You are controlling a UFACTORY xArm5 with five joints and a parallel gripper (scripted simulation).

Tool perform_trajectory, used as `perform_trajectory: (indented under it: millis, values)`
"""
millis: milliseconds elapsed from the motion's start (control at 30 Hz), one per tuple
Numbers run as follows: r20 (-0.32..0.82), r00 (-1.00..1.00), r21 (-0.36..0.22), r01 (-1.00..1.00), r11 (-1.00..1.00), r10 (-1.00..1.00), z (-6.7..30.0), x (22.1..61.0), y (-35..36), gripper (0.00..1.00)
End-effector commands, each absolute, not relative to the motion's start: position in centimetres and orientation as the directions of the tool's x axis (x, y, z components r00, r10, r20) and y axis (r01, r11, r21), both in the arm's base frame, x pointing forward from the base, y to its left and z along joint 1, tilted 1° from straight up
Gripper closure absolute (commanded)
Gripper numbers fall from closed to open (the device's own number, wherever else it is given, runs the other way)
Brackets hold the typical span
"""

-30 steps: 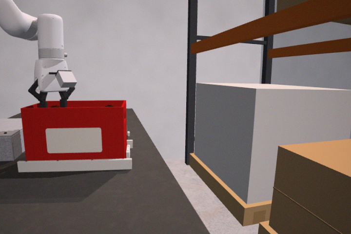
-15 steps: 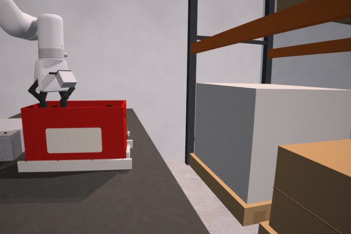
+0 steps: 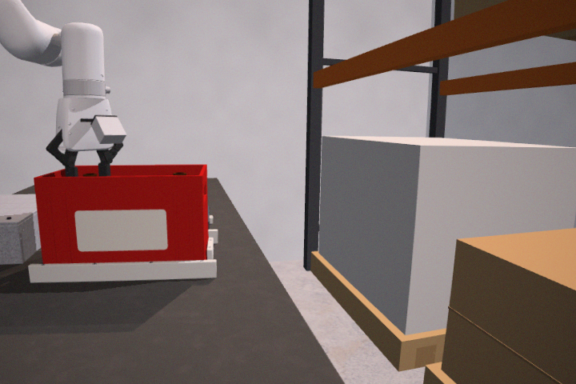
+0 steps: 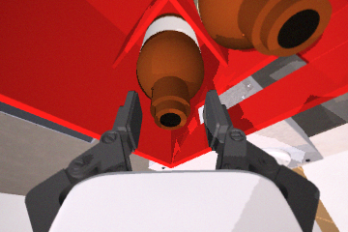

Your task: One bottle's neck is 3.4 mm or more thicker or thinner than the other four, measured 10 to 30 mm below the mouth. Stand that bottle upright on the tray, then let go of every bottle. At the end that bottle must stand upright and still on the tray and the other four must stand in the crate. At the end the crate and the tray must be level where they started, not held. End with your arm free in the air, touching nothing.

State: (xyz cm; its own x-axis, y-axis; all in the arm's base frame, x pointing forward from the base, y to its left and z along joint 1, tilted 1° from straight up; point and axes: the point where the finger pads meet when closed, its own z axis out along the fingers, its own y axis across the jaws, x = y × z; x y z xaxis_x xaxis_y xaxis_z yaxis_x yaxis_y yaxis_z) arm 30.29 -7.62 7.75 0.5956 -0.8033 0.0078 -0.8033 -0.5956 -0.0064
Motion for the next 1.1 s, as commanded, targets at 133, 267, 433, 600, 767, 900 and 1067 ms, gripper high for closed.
perform_trajectory:
  millis: [133, 267, 433, 600, 767, 900, 1067]
  values:
    - [0.01, 0.596, -0.008, -0.803, -0.596, -0.803, 8.0, 30.4, -7.6, 0.35]
    - [0.01, 0.596, -0.008, -0.803, -0.596, -0.803, 8.3, 30.4, -7.7, 0.35]
    - [0.01, 0.596, -0.008, -0.803, -0.596, -0.803, 9.3, 30.4, -7.7, 0.35]
    - [0.01, 0.596, -0.008, -0.803, -0.596, -0.803, 10.7, 30.4, -7.7, 0.35]
    - [0.01, 0.596, -0.008, -0.803, -0.596, -0.803, 11.7, 30.4, -7.6, 0.35]
    - [0.01, 0.596, -0.008, -0.803, -0.596, -0.803, 13.1, 30.3, -7.6, 0.35]
    - [0.01, 0.596, -0.008, -0.803, -0.596, -0.803, 14.6, 30.3, -7.6, 0.35]
